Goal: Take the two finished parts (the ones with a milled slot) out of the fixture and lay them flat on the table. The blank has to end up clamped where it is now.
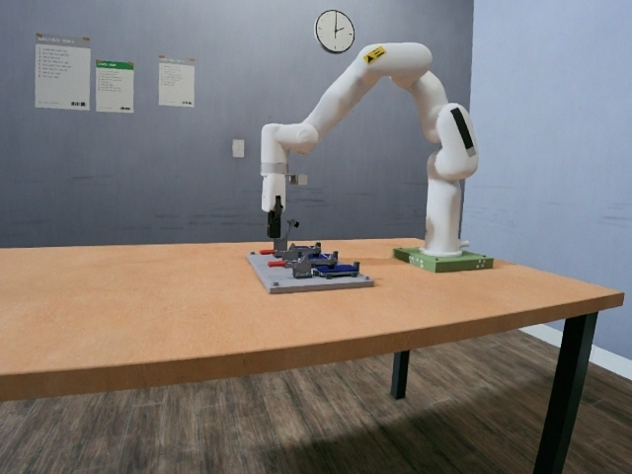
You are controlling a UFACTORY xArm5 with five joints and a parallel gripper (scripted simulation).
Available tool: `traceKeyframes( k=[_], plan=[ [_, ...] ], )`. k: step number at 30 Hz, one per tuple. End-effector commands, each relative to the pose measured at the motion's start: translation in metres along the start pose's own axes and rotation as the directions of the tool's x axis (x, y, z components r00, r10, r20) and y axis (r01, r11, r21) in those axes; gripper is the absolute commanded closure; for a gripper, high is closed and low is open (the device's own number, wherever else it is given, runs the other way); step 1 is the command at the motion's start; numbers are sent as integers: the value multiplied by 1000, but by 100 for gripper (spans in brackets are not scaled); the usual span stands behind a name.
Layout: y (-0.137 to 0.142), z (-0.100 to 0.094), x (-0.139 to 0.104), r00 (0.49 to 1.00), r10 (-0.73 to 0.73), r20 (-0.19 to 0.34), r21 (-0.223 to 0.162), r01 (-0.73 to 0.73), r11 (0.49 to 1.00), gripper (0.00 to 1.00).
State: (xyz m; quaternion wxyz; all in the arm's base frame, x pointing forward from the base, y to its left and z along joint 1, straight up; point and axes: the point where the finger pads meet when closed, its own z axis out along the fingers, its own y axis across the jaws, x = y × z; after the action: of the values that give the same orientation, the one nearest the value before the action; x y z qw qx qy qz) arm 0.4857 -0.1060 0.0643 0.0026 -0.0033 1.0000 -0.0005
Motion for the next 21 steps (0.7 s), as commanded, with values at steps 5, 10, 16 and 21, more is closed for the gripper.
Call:
traceKeyframes(
  k=[5,10,16,21],
  plan=[
    [0,-1,3,1000,1,0,0,-1,1000,100],
    [0,-1,5,1000,1,0,0,-1,1000,100],
    [0,-1,7,1000,1,0,0,-1,1000,100],
    [0,-1,8,1000,1,0,0,-1,1000,100]
  ],
)
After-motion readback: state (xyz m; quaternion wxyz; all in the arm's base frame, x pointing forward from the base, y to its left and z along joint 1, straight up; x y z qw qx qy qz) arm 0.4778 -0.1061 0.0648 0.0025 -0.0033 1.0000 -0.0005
